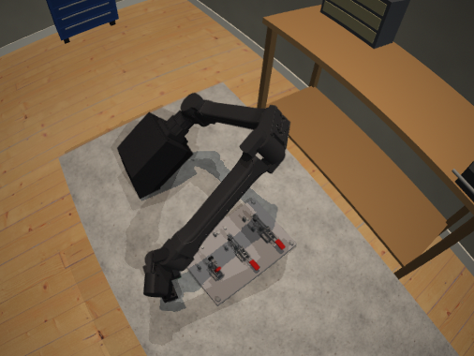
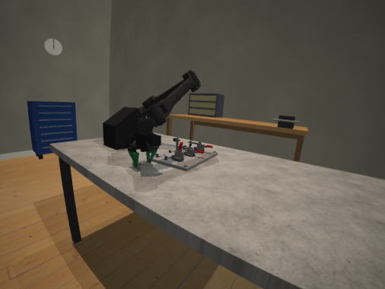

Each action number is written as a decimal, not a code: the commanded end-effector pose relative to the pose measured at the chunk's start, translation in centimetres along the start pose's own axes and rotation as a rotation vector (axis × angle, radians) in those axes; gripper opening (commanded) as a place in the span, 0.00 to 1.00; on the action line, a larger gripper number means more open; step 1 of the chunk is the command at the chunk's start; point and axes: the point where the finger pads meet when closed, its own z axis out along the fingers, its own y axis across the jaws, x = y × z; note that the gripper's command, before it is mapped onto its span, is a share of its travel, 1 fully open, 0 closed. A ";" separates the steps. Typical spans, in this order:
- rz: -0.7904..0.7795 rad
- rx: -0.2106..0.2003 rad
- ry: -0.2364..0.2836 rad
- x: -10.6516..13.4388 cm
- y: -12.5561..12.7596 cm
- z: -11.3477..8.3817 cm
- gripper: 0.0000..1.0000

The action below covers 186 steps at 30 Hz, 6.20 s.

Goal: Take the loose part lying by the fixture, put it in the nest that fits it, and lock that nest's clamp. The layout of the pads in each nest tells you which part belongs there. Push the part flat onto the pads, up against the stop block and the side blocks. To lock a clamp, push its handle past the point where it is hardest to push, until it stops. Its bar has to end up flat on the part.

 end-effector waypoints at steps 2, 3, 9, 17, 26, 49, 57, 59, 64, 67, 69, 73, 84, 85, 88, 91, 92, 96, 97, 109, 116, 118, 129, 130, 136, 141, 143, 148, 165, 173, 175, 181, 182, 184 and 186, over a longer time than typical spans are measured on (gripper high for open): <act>0.021 -0.005 0.008 0.7 -0.2 0.4 0.00; 0.021 -0.005 0.008 0.7 -0.2 0.4 0.00; 0.021 -0.005 0.007 0.7 -0.2 0.2 0.00; 0.004 0.000 -0.022 -0.2 0.0 -2.2 0.00; -0.021 0.010 -0.041 -1.8 -0.1 -4.5 0.00; -0.025 0.019 -0.044 -1.8 -0.2 -12.8 0.00; -0.025 0.019 -0.045 -1.8 -0.2 -14.1 0.00; -0.030 0.016 -0.020 -1.6 0.0 -13.1 0.00; -0.028 0.019 -0.040 -1.8 -0.1 -14.3 0.00; -0.031 0.021 -0.044 -1.9 -0.2 -14.4 0.00; -0.031 0.021 -0.044 -1.9 -0.2 -14.4 0.00; -0.031 0.021 -0.044 -1.9 -0.2 -14.4 0.00; -0.029 0.021 -0.044 -1.9 -0.2 -14.4 0.00; -0.029 0.021 -0.044 -1.9 -0.2 -14.4 0.00; -0.029 0.021 -0.044 -1.9 -0.2 -14.4 0.00; -0.029 0.021 -0.044 -1.9 -0.2 -14.4 0.00; -0.029 0.021 -0.044 -1.9 -0.2 -14.4 0.00; -0.034 0.021 -0.044 -1.9 -0.2 -14.4 0.00; -0.038 0.021 -0.044 -1.9 -0.2 -14.4 0.00; -0.240 0.023 -0.041 -1.8 -0.3 -14.2 0.00; -0.323 0.025 -0.040 -1.8 -0.3 -14.2 0.00; -0.324 0.025 -0.040 -1.8 -0.3 -14.2 0.00; -0.332 0.025 -0.032 -1.9 -0.1 -13.5 0.00; -0.334 0.025 -0.030 -2.0 -0.1 -13.3 0.00; -0.319 0.019 -0.010 -1.9 0.0 -11.9 0.00; -0.304 0.015 -0.017 -1.7 -0.6 -11.8 0.00; -0.306 0.014 -0.010 -1.7 -0.1 -11.7 0.00; -0.307 0.014 -0.012 -1.8 -0.4 -11.1 0.00; -0.309 0.013 -0.009 -2.4 -0.1 -10.1 0.00; -0.307 0.015 -0.017 -2.6 -0.1 -10.2 0.00; -0.307 0.013 -0.012 -2.5 0.0 -10.0 0.00; -0.310 0.015 -0.012 -2.6 0.1 -10.0 0.00; -0.308 0.014 -0.013 -2.6 0.0 -10.1 0.00; -0.307 0.014 -0.016 -2.6 -0.1 -10.2 0.00; -0.307 0.014 -0.016 -2.6 -0.1 -10.2 0.00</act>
